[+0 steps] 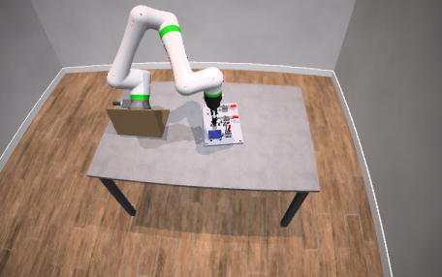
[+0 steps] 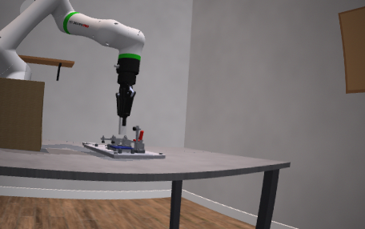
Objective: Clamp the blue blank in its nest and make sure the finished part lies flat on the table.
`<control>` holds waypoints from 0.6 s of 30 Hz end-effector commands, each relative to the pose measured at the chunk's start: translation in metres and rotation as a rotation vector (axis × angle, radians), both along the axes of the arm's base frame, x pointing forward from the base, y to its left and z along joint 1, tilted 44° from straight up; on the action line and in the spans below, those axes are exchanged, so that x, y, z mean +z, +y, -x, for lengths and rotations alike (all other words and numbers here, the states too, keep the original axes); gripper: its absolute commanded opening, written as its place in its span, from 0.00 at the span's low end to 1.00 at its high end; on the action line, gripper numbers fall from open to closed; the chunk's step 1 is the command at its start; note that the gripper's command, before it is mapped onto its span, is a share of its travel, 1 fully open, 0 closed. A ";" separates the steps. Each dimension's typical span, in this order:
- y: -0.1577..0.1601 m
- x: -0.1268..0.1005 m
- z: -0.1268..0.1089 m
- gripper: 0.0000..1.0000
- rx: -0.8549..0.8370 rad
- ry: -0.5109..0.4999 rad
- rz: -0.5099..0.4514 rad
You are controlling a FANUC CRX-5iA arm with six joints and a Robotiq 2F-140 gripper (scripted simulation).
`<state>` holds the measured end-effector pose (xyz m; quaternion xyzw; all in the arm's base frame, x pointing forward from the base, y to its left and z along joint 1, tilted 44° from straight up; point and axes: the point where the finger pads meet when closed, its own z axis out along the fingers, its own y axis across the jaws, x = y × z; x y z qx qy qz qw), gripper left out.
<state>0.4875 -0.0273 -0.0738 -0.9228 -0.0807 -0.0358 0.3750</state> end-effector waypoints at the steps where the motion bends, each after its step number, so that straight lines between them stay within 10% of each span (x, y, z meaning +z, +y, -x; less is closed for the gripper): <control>1: 0.000 0.000 0.000 0.00 0.000 0.000 0.000; 18: 0.006 -0.006 0.000 0.00 0.000 0.000 0.000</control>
